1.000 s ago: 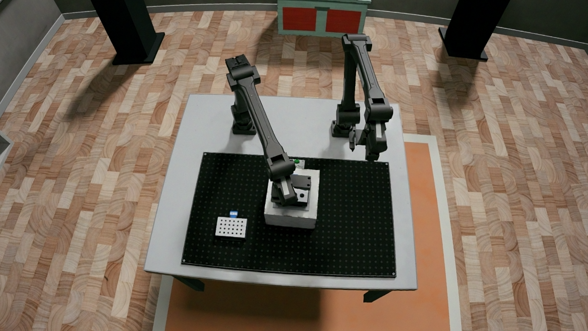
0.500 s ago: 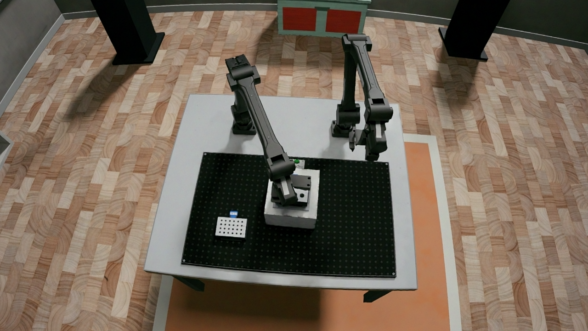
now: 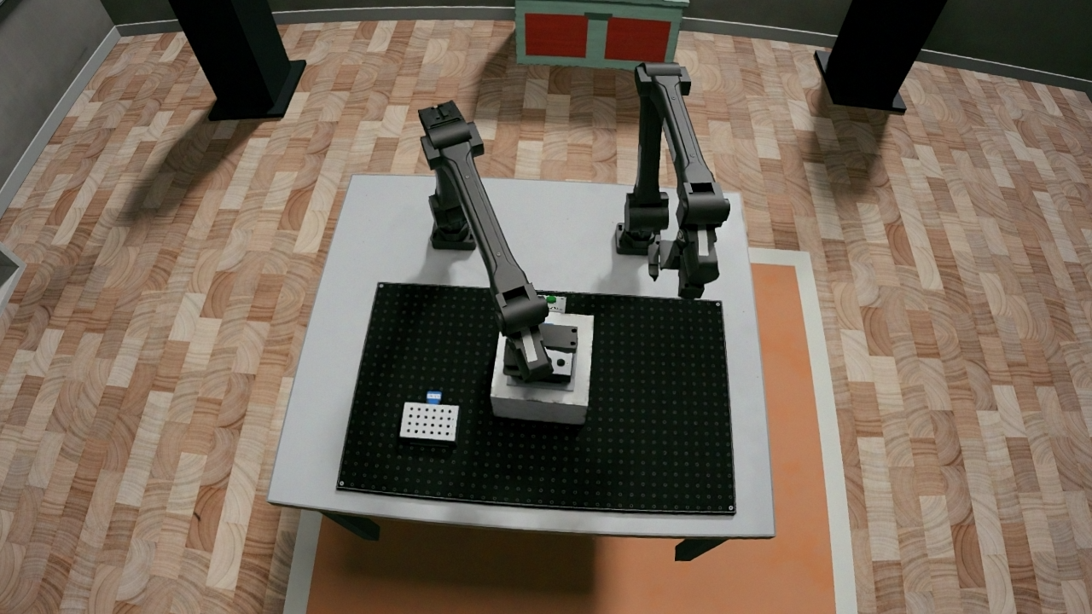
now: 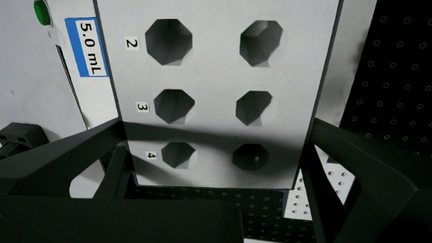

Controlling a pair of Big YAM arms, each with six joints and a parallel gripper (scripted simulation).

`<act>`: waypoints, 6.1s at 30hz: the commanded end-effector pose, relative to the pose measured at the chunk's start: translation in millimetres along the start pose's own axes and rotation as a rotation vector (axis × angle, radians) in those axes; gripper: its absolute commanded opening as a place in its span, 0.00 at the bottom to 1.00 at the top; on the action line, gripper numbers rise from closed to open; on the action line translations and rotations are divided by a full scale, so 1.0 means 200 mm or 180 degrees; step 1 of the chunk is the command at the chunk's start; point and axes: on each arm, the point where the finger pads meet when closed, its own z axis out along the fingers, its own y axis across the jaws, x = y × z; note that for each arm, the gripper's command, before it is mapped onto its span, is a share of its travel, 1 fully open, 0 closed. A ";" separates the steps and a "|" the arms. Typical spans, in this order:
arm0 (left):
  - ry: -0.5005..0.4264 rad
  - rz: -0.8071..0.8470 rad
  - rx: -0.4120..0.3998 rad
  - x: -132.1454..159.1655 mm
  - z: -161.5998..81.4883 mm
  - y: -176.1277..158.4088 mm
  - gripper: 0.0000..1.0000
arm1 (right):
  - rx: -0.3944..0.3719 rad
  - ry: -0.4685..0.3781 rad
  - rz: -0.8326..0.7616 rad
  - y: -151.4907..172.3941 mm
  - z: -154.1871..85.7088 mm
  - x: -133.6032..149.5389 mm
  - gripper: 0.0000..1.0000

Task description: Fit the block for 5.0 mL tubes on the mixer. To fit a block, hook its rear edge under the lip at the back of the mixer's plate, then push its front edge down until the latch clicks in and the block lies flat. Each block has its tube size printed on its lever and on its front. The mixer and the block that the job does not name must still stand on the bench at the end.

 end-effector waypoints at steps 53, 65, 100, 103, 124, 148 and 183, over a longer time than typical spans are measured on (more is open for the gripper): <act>-0.0217 0.0010 -0.0027 -0.06 -0.11 0.01 1.00 | 0.0373 -0.0230 -0.0098 -0.03 -0.31 -0.09 0.00; -0.0223 0.0010 -0.0028 -0.07 -0.11 0.01 1.00 | 0.0370 -0.0229 -0.0103 -0.03 -0.31 -0.10 0.00; -0.0217 0.0012 -0.0029 -0.07 -0.10 0.01 1.00 | 0.0374 -0.0226 -0.0108 -0.03 -0.30 -0.10 0.00; -0.0227 0.0012 -0.0030 -0.07 -0.11 0.01 1.00 | 0.0399 -0.0239 -0.0111 -0.03 -0.33 -0.09 0.00; -0.0117 0.0014 -0.0016 -0.04 -0.04 0.00 1.00 | 0.0178 -0.0123 -0.0065 -0.03 -0.15 -0.05 0.00; -0.0206 0.0014 -0.0029 -0.06 -0.10 0.01 1.00 | 0.0279 -0.0079 0.0063 -0.11 -0.15 -0.01 0.00; -0.0092 0.0017 -0.0015 -0.03 -0.03 0.00 1.00 | 0.0322 -0.0129 0.0079 -0.09 -0.15 -0.03 0.00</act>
